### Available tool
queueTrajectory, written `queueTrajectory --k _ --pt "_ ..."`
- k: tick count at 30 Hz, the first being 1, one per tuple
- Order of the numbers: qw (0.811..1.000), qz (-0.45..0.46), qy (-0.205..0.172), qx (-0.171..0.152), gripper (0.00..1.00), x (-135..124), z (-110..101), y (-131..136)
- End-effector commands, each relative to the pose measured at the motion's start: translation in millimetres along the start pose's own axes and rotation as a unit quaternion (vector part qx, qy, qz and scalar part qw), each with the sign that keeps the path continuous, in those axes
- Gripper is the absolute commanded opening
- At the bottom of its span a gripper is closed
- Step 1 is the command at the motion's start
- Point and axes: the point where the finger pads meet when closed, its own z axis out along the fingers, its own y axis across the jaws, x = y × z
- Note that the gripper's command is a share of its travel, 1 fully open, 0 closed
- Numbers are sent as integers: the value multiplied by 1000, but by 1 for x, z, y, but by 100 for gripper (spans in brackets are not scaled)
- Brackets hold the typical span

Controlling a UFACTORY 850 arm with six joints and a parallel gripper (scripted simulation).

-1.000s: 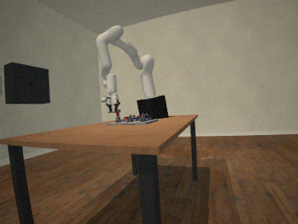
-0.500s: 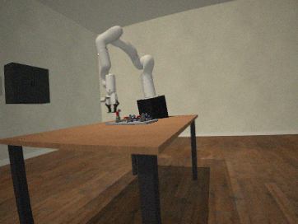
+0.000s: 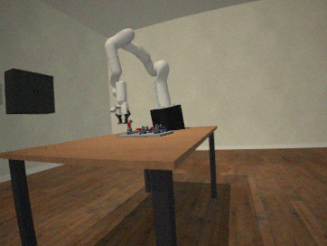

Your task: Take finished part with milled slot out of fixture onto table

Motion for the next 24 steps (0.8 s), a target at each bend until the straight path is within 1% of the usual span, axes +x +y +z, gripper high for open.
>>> queueTrajectory --k 1,12,24 --pt "1000 0 1 0 0 1 0 0" --pt "1000 0 1 0 0 1 3 0" --pt "1000 0 1 0 0 1 17 0"
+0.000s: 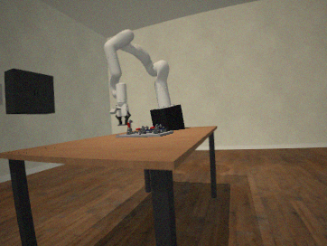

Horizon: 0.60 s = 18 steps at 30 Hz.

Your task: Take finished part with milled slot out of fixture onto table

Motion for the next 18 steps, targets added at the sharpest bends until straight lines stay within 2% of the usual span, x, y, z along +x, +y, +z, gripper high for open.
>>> queueTrajectory --k 1,18 --pt "1000 0 1 0 0 1 7 0" --pt "1000 0 1 0 0 1 44 1"
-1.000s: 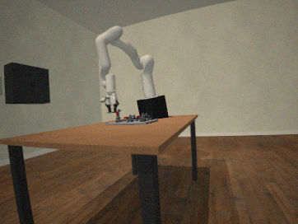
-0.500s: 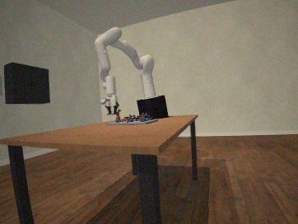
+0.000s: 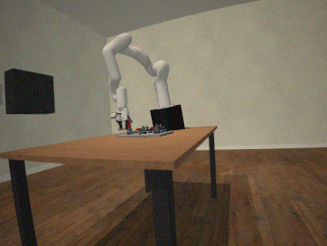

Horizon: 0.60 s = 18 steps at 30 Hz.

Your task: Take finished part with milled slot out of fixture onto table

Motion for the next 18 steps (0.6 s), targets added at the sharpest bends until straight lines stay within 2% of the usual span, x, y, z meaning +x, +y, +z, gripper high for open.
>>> queueTrajectory --k 1,10,18 --pt "1000 0 0 0 0 1 10 0" --pt "1000 0 0 0 0 1 27 0" --pt "1000 0 0 0 0 1 33 0"
